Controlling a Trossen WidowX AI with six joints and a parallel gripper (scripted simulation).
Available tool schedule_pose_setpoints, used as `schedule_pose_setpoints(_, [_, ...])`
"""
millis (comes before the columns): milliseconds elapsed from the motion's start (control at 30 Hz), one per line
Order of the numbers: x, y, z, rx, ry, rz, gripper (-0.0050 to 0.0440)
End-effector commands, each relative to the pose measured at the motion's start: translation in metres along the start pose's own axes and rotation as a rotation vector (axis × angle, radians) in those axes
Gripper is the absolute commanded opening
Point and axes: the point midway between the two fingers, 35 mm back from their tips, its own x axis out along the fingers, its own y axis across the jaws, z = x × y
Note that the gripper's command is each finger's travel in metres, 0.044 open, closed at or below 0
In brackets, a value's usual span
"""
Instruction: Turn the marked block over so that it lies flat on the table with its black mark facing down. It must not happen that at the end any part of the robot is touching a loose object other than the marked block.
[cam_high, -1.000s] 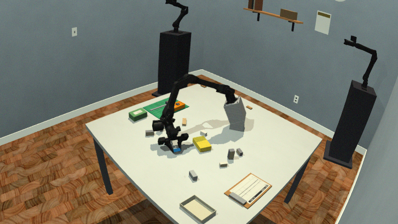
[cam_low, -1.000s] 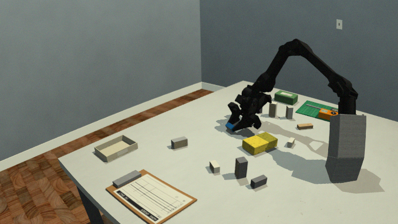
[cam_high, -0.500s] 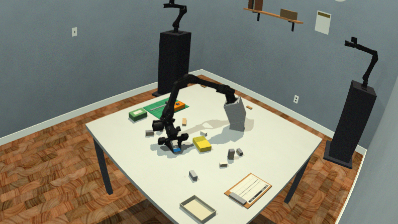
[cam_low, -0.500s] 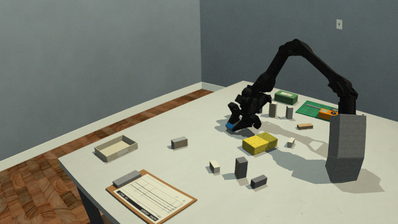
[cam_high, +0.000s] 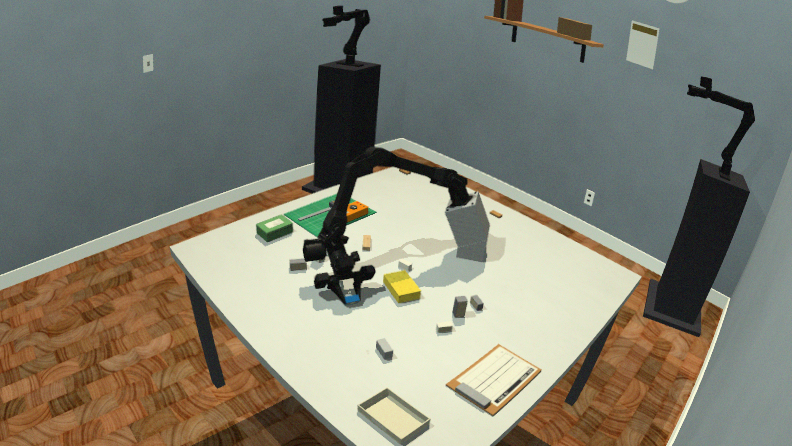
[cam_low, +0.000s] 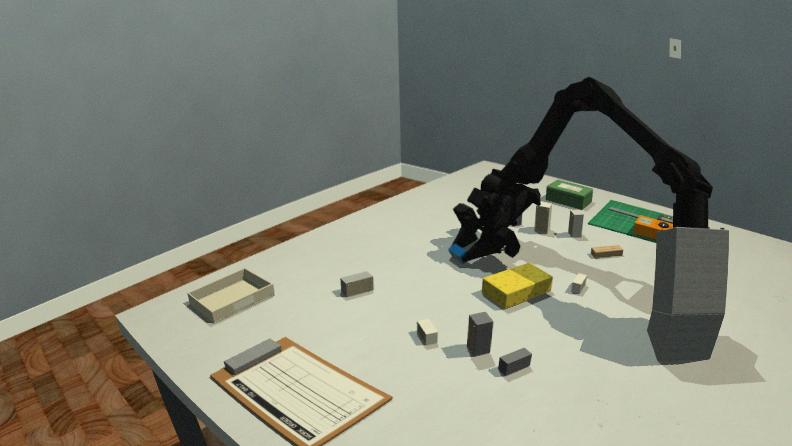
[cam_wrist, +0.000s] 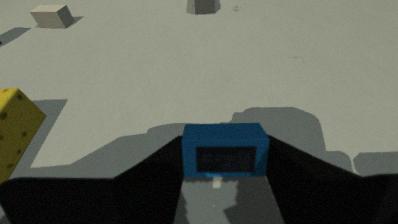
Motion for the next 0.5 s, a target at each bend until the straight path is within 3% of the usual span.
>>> schedule_pose_setpoints(0, [-0.0041, -0.0075, 0.0023, -0.016, -0.003, -0.018, -0.005])
schedule_pose_setpoints(33, [-0.0041, -0.0075, 0.0023, -0.016, -0.003, -0.018, 0.0203])
schedule_pose_setpoints(467, [-0.0041, -0.0075, 0.0023, -0.016, -0.003, -0.018, 0.0211])
